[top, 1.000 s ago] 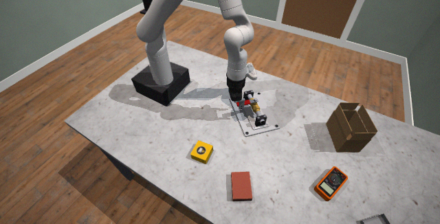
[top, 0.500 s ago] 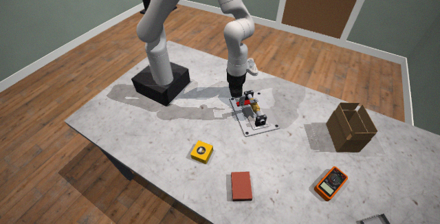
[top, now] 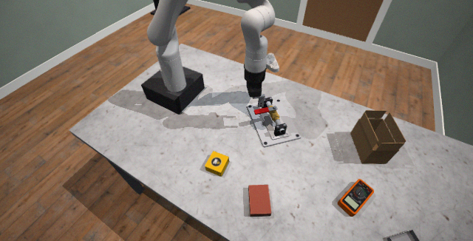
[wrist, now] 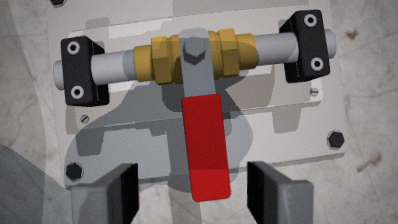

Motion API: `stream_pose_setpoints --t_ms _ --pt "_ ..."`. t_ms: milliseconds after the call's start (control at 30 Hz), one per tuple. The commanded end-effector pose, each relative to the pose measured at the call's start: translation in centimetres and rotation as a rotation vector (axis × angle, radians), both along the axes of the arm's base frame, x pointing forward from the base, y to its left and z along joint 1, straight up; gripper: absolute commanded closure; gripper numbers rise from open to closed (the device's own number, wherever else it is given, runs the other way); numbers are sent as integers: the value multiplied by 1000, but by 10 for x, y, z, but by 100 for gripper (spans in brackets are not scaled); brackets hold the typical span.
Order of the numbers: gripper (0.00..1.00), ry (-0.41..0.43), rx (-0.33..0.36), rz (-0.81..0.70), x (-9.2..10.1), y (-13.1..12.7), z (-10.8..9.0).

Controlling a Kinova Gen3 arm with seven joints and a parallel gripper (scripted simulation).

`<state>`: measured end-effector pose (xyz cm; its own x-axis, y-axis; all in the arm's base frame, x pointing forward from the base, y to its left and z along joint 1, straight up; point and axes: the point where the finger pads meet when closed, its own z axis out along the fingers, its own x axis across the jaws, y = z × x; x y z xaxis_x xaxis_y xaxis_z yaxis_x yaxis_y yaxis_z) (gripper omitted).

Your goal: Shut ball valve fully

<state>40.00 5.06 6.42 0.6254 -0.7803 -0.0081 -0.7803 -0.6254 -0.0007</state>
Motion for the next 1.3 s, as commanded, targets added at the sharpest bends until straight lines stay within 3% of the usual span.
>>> stream_pose_setpoints --t_ms 0,433,467,1267 --pt "0 -3 0 3 1 3 10" --pt "0 1 -1 2 -1 2 17" --pt "100 1 -1 2 -1 2 17" --pt "100 1 -1 2 -1 2 17"
